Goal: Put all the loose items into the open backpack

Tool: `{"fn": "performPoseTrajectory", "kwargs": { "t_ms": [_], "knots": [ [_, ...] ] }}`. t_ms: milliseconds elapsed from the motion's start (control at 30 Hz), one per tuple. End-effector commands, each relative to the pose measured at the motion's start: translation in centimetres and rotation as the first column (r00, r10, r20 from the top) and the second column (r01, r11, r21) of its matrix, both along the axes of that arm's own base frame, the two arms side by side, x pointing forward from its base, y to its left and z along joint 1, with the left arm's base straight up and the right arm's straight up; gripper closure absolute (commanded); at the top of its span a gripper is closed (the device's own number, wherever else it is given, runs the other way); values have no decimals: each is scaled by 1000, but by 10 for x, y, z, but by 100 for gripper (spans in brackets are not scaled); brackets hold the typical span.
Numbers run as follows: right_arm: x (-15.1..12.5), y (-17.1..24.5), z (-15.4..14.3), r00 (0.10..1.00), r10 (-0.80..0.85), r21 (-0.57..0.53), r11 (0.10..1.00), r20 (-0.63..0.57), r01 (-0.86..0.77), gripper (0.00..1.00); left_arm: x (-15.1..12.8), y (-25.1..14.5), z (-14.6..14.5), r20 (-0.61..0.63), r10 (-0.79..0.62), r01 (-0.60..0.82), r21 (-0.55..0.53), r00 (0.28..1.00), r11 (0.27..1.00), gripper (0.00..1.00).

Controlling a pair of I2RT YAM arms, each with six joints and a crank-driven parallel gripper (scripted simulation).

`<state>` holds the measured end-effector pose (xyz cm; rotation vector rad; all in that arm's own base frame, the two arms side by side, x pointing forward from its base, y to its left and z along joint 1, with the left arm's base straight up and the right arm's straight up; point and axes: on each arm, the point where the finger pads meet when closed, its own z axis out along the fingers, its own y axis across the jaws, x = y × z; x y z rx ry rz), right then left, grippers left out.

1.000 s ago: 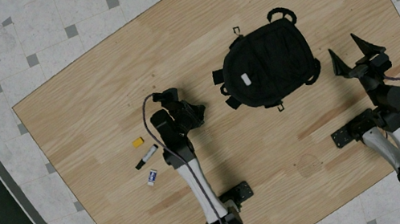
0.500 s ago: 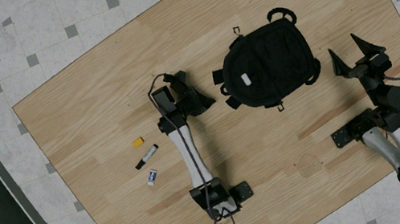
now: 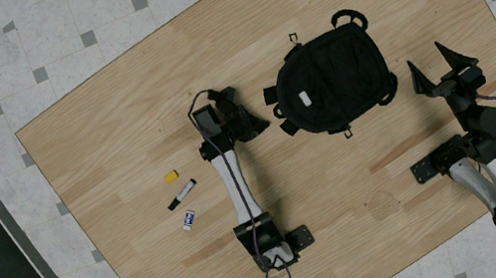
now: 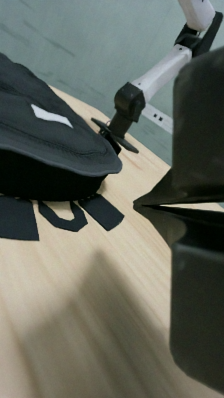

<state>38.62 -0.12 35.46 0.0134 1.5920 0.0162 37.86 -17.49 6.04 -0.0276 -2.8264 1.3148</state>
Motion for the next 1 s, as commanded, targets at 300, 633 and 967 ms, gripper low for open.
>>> {"fn": "performPoseTrajectory", "kwargs": {
  "t_ms": [300,633,967],
  "knots": [
    [-1,0,5,1000,2,-1,1000,14,-2,10,4,-35,-20,8,1,-1,5,1000,1000,100],
    [-1,0,5,1000,2,-1,1000,14,-2,10,9,-33,-6,37,2,-2,-7,999,1000,100],
    [-1,0,5,1000,2,-1,1000,14,-2,10,13,-39,-13,39,1,-1,-3,999,1000,100]
  ]
}}
